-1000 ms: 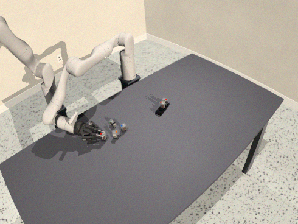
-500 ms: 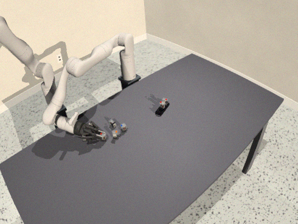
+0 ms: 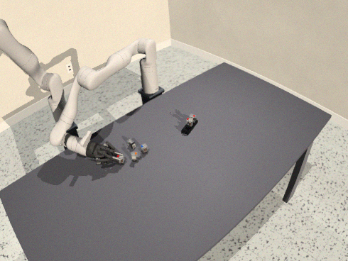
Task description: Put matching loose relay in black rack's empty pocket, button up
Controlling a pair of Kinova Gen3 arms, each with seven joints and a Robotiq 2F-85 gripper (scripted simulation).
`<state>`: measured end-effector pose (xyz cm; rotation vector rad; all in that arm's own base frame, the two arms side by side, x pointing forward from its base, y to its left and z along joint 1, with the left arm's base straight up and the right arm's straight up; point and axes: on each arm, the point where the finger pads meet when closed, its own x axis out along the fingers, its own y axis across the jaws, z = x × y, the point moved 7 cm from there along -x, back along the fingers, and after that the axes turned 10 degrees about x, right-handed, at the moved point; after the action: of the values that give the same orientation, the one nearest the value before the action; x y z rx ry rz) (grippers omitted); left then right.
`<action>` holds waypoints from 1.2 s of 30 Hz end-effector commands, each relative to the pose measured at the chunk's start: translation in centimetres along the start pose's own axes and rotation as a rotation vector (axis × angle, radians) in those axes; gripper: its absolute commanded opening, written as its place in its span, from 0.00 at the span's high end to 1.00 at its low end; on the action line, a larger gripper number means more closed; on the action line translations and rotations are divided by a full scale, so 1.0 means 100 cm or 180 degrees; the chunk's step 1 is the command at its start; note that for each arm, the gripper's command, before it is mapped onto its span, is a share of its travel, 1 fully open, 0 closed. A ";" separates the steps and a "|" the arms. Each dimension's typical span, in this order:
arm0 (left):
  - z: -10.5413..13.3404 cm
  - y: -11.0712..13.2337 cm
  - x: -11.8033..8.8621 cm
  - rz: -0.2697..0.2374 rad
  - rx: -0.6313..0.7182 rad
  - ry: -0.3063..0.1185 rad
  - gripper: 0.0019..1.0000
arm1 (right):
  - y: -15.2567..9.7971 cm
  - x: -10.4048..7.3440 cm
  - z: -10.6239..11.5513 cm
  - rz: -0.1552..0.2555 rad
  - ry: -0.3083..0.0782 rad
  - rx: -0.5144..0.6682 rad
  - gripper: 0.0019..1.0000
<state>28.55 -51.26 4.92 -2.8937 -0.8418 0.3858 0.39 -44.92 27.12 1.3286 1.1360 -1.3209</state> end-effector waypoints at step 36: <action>-0.001 0.003 -0.001 0.0028 -0.0039 0.0013 0.58 | -0.002 0.001 0.001 0.0003 -0.0021 0.0047 0.00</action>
<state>28.56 -51.27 4.92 -2.8940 -0.8414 0.3852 0.39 -44.92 27.12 1.3286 1.1360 -1.3209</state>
